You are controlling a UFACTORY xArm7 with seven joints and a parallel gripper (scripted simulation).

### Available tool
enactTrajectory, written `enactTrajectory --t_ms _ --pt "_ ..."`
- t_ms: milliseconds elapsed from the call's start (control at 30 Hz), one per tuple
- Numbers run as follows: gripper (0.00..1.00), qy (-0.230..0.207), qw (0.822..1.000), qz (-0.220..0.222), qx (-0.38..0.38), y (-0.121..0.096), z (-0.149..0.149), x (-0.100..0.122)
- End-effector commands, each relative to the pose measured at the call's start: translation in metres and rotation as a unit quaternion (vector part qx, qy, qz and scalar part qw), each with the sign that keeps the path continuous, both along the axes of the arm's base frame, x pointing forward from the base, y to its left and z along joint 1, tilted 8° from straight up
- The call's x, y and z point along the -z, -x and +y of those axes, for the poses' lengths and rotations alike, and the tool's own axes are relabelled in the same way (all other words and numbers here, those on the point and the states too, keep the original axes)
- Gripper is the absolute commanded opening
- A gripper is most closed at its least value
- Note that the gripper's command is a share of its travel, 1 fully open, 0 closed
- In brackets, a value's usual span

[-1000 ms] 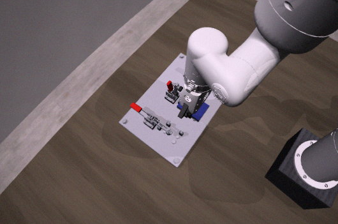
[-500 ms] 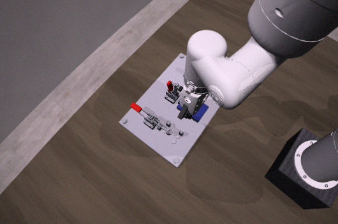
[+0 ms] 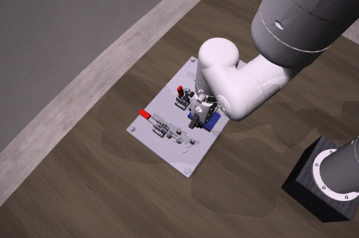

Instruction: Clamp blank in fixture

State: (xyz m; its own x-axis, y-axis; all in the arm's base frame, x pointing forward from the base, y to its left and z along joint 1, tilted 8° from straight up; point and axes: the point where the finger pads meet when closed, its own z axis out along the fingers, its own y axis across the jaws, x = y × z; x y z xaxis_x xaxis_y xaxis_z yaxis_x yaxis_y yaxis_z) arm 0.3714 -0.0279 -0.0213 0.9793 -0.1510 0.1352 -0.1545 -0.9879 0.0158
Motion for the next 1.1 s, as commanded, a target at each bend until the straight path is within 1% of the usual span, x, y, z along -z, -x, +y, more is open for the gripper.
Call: enactTrajectory --t_ms 0,1067 --pt "0.00 0.000 1.000 -0.003 0.000 -0.0022 0.0000 0.0004" --pt "0.00 0.000 1.000 -0.003 0.000 -0.0031 -0.0007 0.0030"
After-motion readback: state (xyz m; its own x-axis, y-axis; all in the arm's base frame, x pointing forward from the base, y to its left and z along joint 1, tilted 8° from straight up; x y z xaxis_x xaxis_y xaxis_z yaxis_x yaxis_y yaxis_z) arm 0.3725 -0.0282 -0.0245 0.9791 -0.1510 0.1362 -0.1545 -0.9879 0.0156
